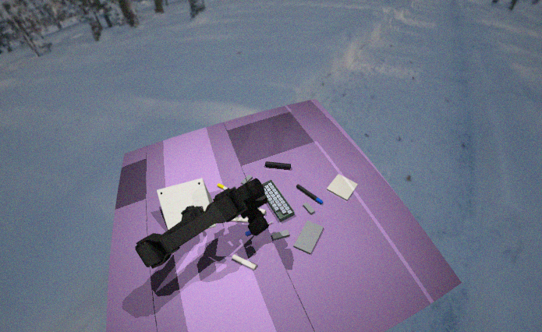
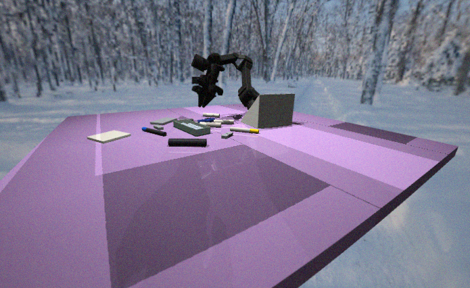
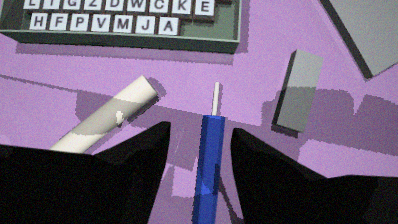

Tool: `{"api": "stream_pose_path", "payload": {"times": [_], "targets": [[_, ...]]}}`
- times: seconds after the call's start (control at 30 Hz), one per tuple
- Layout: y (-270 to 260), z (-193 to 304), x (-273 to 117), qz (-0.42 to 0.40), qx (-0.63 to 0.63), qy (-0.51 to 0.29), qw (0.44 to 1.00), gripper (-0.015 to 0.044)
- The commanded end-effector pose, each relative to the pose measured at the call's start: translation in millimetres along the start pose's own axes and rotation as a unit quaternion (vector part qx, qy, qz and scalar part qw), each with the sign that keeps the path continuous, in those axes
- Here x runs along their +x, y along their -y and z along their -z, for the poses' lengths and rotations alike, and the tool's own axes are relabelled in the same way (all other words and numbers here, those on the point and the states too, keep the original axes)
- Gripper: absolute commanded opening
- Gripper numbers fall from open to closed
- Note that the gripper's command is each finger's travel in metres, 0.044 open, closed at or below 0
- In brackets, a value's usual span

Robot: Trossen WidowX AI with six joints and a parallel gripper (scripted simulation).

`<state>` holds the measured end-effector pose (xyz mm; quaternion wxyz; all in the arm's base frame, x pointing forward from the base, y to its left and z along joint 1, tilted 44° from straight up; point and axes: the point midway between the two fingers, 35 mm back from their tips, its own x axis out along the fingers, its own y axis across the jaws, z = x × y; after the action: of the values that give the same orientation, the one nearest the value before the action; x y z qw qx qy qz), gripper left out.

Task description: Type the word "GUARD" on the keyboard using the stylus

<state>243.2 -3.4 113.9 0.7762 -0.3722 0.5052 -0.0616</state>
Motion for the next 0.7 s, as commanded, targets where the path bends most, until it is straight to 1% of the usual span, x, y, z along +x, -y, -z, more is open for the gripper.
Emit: {"api": "stream_pose_path", "payload": {"times": [0.0, 0.67], "targets": [[6.8, 19.9, 2.5, 0.022, -0.008, 0.031, 0.999, 0.015], [9.2, 24.5, 11.4, 0.027, -0.01, 0.037, 0.999, 0.015]]}}
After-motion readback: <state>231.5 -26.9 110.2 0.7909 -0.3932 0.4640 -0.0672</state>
